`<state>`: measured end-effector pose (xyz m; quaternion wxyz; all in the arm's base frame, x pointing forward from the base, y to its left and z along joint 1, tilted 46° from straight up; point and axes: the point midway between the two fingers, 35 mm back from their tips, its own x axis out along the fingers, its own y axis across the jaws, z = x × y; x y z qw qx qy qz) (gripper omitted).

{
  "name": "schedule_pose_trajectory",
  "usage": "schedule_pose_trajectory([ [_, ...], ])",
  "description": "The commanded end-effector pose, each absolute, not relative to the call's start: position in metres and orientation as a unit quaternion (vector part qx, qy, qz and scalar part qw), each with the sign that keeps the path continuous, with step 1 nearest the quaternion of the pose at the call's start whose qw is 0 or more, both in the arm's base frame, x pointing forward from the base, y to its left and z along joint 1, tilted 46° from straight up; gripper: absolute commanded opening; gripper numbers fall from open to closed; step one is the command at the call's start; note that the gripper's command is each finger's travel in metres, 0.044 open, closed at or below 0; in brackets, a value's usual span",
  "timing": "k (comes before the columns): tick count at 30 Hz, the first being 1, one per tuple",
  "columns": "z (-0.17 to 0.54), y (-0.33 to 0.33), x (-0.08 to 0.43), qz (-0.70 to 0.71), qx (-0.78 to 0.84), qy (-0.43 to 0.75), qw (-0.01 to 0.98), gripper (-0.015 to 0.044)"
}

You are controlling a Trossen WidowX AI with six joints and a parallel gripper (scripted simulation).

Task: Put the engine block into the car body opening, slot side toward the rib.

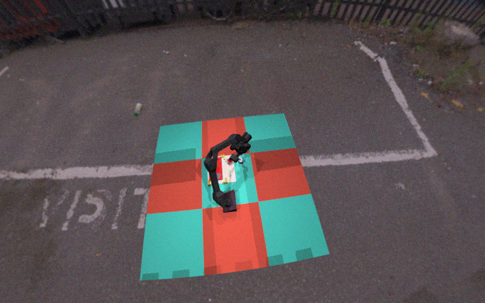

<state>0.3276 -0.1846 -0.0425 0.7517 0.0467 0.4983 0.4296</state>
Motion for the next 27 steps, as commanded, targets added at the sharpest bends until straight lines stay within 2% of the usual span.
schedule_pose_trajectory([
  [1,-0.0409,-0.1868,0.3270,0.462,-0.005,0.470,0.752,0.0440],
  [21,-0.0338,-0.1933,0.3252,0.595,-0.260,0.285,0.705,0.0440],
  [27,-0.0332,-0.1938,0.3250,0.602,-0.278,0.270,0.698,0.0440],
])
